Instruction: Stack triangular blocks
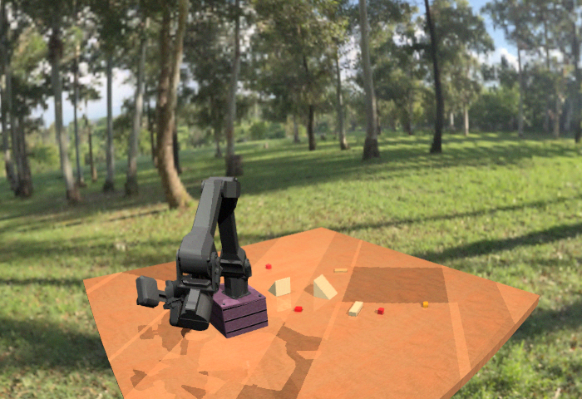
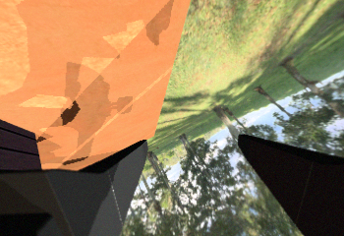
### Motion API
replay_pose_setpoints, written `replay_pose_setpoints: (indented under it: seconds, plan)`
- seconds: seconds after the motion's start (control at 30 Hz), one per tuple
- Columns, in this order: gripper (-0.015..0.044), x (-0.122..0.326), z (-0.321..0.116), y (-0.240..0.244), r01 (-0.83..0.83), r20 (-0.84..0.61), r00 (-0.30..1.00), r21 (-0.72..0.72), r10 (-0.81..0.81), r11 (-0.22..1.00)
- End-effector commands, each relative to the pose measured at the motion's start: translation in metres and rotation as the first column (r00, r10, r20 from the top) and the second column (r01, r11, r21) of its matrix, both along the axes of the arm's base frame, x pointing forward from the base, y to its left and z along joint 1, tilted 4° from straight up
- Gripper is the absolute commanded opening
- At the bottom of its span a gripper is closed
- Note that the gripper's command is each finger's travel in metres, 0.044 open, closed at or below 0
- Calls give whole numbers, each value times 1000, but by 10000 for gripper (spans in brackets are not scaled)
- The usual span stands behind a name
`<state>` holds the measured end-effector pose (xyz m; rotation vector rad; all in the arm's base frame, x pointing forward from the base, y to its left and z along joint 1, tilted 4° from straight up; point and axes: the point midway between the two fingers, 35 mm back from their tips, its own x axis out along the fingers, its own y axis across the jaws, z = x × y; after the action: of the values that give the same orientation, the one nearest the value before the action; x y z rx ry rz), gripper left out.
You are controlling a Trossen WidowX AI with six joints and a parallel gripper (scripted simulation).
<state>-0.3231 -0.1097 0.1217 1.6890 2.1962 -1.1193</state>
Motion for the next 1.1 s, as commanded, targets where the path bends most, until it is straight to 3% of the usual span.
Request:
replay_pose_setpoints:
  seconds: [0.0,0.3,0.37,0.6,0.83,1.07]
  plan:
    - [426,1,0,-2,-3,-5,1000,-4,3,1000]
    - [440,73,-15,-109,-177,-242,963,-222,121,959]
    - [440,95,-15,-125,-258,-203,955,-220,215,941]
    - [440,181,-26,-183,-394,-317,907,-402,278,827]
    - [440,293,-38,-214,-479,-374,876,-604,304,638]
    - [440,412,-49,-203,-463,-344,879,-780,330,421]
